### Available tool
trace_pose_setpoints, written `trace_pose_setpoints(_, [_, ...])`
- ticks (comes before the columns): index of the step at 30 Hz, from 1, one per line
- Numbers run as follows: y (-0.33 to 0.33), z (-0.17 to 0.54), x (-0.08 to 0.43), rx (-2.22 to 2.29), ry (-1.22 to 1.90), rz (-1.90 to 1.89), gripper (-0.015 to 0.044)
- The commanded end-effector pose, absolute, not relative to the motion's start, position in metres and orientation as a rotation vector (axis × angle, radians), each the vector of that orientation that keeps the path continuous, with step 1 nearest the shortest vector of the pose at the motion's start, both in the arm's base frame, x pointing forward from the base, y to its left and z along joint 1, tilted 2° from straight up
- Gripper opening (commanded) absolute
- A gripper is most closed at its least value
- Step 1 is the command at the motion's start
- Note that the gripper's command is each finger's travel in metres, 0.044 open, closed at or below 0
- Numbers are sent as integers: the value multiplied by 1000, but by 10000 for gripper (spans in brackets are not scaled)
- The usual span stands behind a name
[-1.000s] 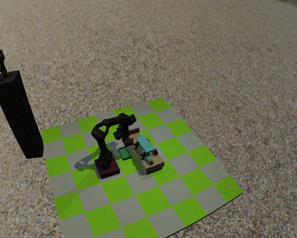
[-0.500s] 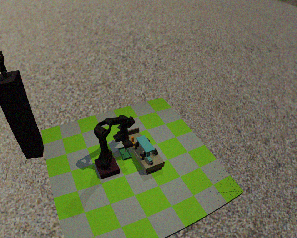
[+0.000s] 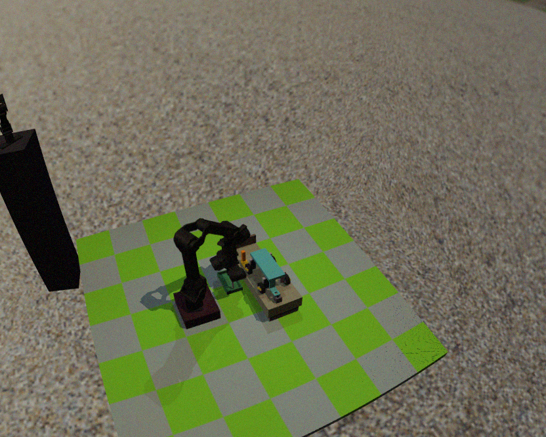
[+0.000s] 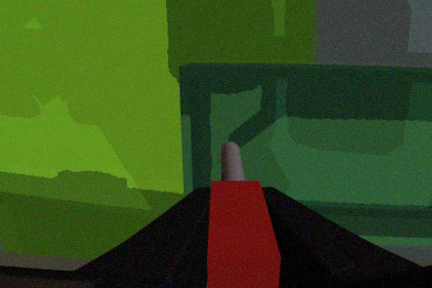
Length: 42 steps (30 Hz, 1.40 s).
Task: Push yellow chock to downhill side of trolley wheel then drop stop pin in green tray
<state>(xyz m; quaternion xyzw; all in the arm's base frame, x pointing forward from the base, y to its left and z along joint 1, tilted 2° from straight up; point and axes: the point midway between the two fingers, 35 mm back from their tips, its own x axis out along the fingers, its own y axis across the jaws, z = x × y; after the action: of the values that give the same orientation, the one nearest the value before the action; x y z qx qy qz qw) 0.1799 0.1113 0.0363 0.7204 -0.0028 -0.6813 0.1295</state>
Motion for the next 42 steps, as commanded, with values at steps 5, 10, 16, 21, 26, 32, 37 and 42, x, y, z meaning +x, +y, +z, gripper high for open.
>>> trace_pose_setpoints(5, [113,34,179,2090,-9,-1977,184])
trace_pose_setpoints(10, [117,33,178,2090,-8,-1977,190])
trace_pose_setpoints(16, [121,31,177,2091,-8,-1977,190])
trace_pose_setpoints(21, [124,29,176,2091,-8,-1977,190])
trace_pose_setpoints(26, [126,27,175,2091,-8,-1978,190])
trace_pose_setpoints(32, [129,25,174,2091,-7,-1978,190])
trace_pose_setpoints(37, [131,24,174,2091,-7,-1978,190])
trace_pose_setpoints(42, [134,22,173,2091,-7,-1978,190])
